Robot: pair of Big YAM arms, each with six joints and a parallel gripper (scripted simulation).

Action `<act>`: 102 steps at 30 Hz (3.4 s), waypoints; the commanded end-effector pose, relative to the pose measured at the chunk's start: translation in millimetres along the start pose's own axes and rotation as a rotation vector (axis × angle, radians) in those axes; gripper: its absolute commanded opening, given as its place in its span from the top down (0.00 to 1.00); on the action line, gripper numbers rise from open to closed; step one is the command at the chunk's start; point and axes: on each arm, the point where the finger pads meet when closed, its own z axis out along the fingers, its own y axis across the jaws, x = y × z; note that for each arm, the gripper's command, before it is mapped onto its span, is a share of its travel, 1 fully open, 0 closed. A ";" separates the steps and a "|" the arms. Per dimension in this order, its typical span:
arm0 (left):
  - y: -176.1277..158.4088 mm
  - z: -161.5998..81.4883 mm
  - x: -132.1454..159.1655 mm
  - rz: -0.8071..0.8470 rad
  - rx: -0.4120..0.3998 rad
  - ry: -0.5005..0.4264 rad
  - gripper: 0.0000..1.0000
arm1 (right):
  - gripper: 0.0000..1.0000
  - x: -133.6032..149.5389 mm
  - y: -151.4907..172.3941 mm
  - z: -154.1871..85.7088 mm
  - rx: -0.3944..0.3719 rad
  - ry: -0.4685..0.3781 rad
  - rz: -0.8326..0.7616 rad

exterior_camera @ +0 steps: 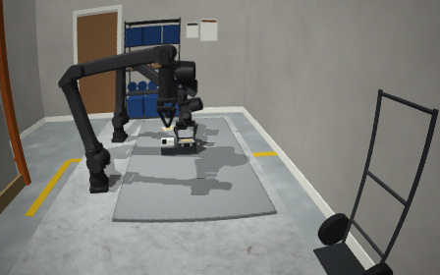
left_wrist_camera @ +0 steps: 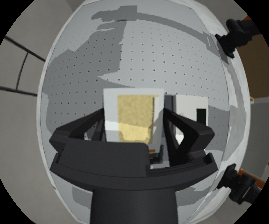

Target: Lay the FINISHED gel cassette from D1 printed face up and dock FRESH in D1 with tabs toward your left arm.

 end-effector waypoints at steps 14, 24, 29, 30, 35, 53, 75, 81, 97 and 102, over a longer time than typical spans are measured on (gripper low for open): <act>-1.9 9.8 2.0 0.005 -0.007 -0.004 1.00 | 0.00 -10.5 -1.9 -18.1 0.001 -0.018 -0.007; 2.1 -1.9 -2.9 0.005 -0.007 -0.004 1.00 | 0.00 -10.5 -1.9 -18.1 0.001 -0.018 -0.007; 2.2 -2.3 -3.0 0.005 -0.007 -0.004 1.00 | 0.00 -10.5 -1.9 -18.1 0.001 -0.018 -0.007; 2.2 -2.3 -3.0 0.005 -0.007 -0.004 1.00 | 1.00 -11.9 2.8 -17.1 0.010 -0.020 -0.040; 2.2 -2.3 -3.0 0.005 -0.007 -0.004 1.00 | 1.00 -18.8 26.2 -11.8 0.051 -0.030 -0.201; 2.2 -2.3 -3.0 0.005 -0.007 -0.004 1.00 | 1.00 -38.6 97.1 19.1 0.147 -0.077 -0.604; 2.2 -2.3 -3.0 0.005 -0.007 -0.004 1.00 | 1.00 -44.3 186.8 62.1 0.231 -0.141 -0.975; 2.2 -2.3 -3.0 0.005 -0.007 -0.004 1.00 | 1.00 -42.4 204.9 70.4 0.244 -0.153 -1.032; 2.2 -2.3 -3.0 0.005 -0.007 -0.004 1.00 | 1.00 -26.7 267.0 98.3 0.311 -0.224 -1.335; 2.2 -2.3 -3.0 0.005 -0.007 -0.004 1.00 | 1.00 -18.4 288.6 107.8 0.316 -0.230 -1.357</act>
